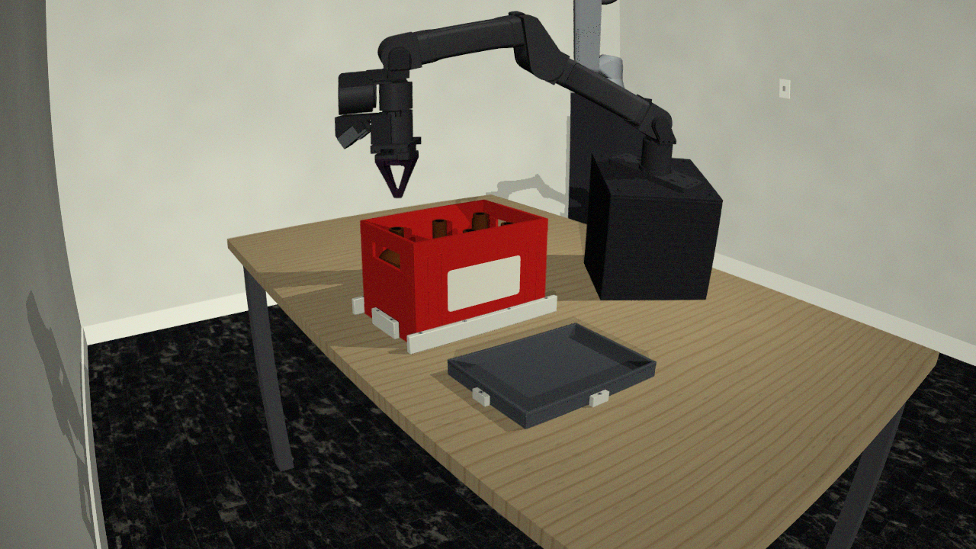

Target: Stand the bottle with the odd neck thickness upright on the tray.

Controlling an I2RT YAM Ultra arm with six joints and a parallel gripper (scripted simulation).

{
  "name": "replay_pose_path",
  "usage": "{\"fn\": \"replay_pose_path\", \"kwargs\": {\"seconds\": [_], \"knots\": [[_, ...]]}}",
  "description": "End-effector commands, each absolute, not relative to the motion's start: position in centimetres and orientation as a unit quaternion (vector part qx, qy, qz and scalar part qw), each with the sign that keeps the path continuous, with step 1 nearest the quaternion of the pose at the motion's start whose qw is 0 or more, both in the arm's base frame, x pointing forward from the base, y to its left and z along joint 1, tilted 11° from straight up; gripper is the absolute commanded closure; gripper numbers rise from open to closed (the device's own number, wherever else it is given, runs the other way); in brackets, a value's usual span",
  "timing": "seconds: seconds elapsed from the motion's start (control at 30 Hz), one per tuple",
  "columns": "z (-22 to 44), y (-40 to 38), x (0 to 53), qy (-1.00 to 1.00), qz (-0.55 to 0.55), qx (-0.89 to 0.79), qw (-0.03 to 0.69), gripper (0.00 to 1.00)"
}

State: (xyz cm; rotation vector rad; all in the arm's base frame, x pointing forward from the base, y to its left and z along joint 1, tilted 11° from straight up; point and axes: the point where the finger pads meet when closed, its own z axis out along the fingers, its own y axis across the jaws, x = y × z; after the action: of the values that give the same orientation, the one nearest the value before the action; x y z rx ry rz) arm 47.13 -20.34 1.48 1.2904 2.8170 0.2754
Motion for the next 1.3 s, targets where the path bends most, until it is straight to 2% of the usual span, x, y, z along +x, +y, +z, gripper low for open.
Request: {"fn": "replay_pose_path", "kwargs": {"seconds": [0.0, 1.03, 1.07, 1.27], "knots": [[3.02, -21.48, 47.44, 0.903, 0.090, 0.419, 0.036, 1.00], [3.02, -21.48, 47.44, 0.903, 0.090, 0.419, 0.036, 1.00], [3.02, -21.48, 47.44, 0.903, 0.090, 0.419, 0.036, 0.39], [3.02, -21.48, 47.44, 0.903, 0.090, 0.419, 0.036, 0.39]]}}
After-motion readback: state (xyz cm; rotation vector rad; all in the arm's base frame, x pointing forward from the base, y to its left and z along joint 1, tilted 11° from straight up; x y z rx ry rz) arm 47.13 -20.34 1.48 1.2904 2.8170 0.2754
